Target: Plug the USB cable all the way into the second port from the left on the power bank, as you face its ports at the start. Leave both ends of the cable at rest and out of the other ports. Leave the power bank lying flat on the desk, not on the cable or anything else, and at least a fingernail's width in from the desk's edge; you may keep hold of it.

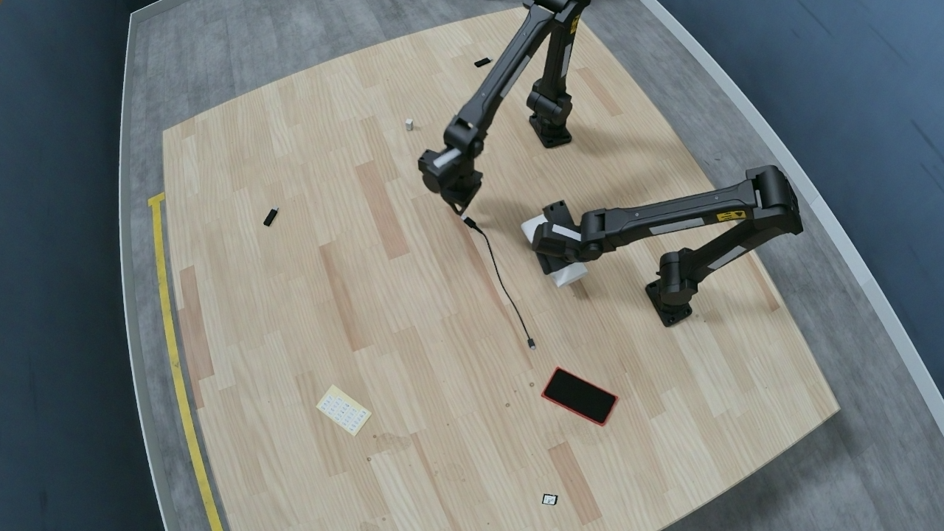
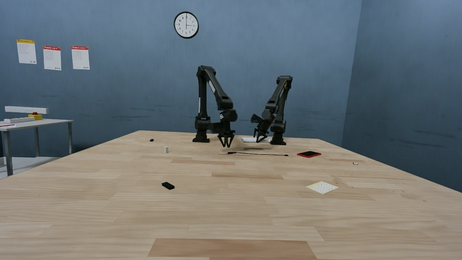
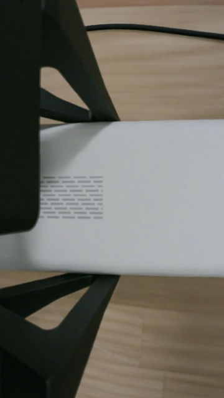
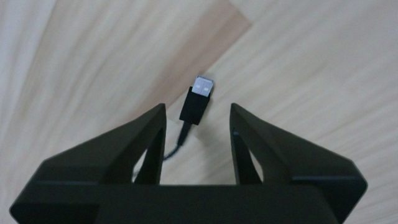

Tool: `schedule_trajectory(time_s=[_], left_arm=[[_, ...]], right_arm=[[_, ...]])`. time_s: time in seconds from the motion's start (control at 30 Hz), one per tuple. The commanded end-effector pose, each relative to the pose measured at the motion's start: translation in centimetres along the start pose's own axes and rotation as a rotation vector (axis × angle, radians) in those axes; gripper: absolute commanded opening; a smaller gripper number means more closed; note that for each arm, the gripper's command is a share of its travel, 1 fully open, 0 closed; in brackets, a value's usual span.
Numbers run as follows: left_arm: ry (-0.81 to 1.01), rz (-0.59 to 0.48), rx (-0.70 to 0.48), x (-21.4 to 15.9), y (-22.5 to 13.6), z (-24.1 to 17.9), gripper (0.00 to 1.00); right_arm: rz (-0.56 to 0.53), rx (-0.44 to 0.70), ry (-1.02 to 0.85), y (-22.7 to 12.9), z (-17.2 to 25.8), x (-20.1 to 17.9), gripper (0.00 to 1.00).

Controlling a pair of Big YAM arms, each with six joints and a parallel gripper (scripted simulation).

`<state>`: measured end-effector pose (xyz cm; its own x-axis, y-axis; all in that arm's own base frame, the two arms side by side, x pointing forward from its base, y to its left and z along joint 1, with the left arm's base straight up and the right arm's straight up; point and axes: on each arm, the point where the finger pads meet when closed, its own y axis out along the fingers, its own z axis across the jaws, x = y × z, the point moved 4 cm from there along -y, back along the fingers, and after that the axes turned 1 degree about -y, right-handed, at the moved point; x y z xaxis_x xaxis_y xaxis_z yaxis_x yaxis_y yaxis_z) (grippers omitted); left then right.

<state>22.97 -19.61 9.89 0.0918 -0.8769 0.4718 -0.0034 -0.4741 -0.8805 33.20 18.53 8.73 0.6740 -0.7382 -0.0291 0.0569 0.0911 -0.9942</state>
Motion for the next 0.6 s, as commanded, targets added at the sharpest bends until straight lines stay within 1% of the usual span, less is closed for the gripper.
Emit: schedule_trajectory(time_s=[0.0,0.07,0.2,0.3,0.4,0.5,0.57], left_arm=[[0.026,-0.058,0.062,2.0,-1.5,1.0,0.79],[0.026,-0.058,0.062,2.0,-1.5,1.0,0.79],[0.023,-0.049,0.051,1.6,-1.1,0.9,0.79],[0.025,-0.052,0.054,1.9,-1.2,1.1,0.79],[0.025,-0.052,0.054,1.9,-1.2,1.1,0.79],[0.025,-0.052,0.054,1.9,-1.2,1.1,0.79],[0.025,-0.052,0.054,1.9,-1.2,1.1,0.79]], right_arm=[[-0.077,-0.034,0.256,-0.7,3.0,-1.2,0.39],[-0.077,-0.034,0.256,-0.7,3.0,-1.2,0.39],[-0.193,-0.077,0.323,0.1,3.4,-2.6,0.39],[-0.248,-0.100,0.322,0.8,3.2,-3.6,0.39],[-0.279,-0.136,0.306,2.0,2.0,-4.1,0.39],[-0.289,-0.140,0.278,2.3,1.9,-3.9,0.39],[-0.288,-0.131,0.289,2.5,1.9,-3.5,0.36]])
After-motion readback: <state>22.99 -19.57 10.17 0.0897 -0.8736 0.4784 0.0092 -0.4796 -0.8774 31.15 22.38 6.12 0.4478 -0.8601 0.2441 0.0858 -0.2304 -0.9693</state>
